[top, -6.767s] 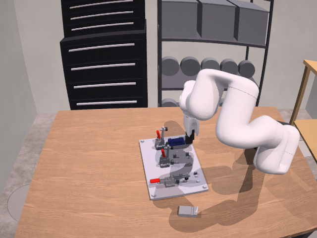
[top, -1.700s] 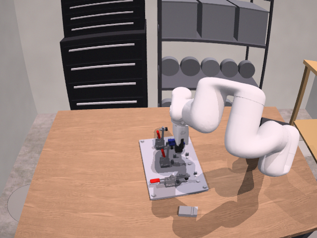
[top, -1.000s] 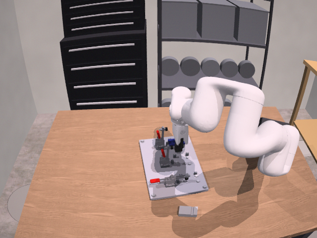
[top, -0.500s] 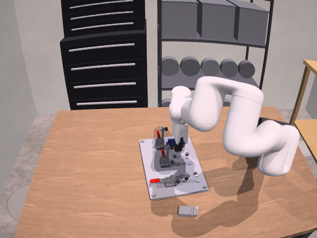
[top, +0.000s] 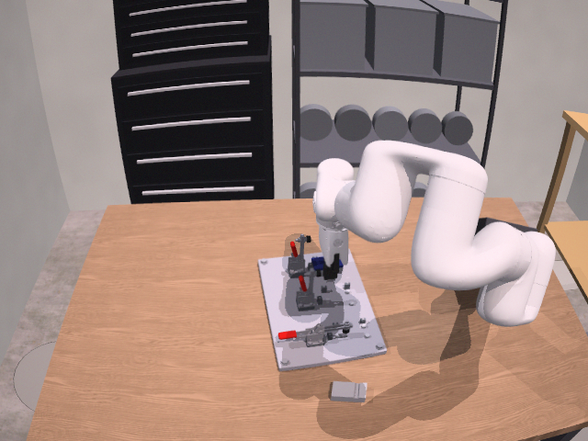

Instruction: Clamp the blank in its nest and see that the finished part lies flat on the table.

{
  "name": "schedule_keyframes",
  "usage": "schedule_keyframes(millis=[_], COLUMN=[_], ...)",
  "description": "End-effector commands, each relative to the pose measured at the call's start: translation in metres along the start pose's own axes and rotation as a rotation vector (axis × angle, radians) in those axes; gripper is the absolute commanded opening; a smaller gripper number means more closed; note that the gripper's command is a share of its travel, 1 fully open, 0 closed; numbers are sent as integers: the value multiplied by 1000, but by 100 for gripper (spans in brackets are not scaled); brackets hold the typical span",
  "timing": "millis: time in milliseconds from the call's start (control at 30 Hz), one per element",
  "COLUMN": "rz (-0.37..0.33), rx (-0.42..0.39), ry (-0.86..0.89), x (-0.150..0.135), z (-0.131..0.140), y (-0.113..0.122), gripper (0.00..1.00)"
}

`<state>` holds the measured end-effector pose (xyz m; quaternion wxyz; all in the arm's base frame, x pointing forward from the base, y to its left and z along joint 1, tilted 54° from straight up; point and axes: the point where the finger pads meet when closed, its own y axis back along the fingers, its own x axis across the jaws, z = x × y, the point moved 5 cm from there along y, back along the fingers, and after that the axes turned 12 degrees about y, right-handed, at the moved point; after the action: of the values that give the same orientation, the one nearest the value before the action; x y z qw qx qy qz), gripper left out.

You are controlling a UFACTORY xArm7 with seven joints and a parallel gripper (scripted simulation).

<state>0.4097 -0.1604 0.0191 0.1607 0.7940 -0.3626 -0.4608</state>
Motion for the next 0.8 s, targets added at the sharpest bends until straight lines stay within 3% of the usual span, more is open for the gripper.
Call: schedule_keyframes(millis=[0, 767], rz=[4, 4], rx=[2, 2], ry=[-1, -1], x=[1, 5], z=[0, 1], y=[2, 2], gripper=[0, 0])
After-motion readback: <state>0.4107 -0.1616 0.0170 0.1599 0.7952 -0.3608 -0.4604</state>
